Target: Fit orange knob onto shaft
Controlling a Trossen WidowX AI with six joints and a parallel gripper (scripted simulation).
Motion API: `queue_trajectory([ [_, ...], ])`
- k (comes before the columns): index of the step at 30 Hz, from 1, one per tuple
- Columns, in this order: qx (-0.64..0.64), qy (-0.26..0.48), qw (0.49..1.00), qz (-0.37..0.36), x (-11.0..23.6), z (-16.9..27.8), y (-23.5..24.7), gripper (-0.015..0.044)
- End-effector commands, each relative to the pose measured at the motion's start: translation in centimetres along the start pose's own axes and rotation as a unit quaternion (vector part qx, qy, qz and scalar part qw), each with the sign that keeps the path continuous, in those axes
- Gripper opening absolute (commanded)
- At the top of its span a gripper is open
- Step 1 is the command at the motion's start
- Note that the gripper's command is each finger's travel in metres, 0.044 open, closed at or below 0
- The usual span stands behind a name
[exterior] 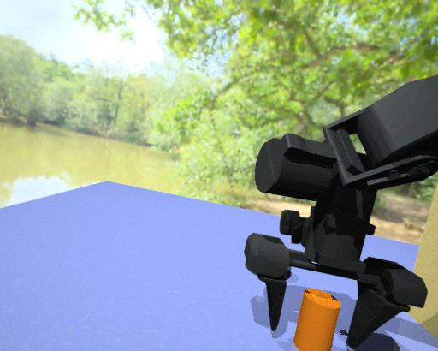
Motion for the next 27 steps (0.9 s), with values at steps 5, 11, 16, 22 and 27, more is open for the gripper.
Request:
queue_trajectory([
  [5,-0.006,-0.002,1.000,0.002,-0.5,-0.3,-0.2,0.0335],
  [11,-0.006,-0.002,1.000,0.002,-0.5,-0.3,-0.2,0.0178],
  [16,-0.006,-0.002,1.000,0.002,-0.5,-0.3,-0.2,0.0144],
  [22,0.020,0.003,1.000,-0.010,0.0,-0.1,0.1,0.0006],
  [27,0.031,0.002,0.999,-0.016,1.2,-0.1,0.5,0.0000],
])
Point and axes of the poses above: the point midway between the two fingers, 35 mm back from their tips, its own x axis back along the fingers, its own y axis across the jaws, z = x × y, the point moved 8 cm from there along x, back along the fingers, and after that the axes turned 7 degrees about -x, right-handed, at the moved point
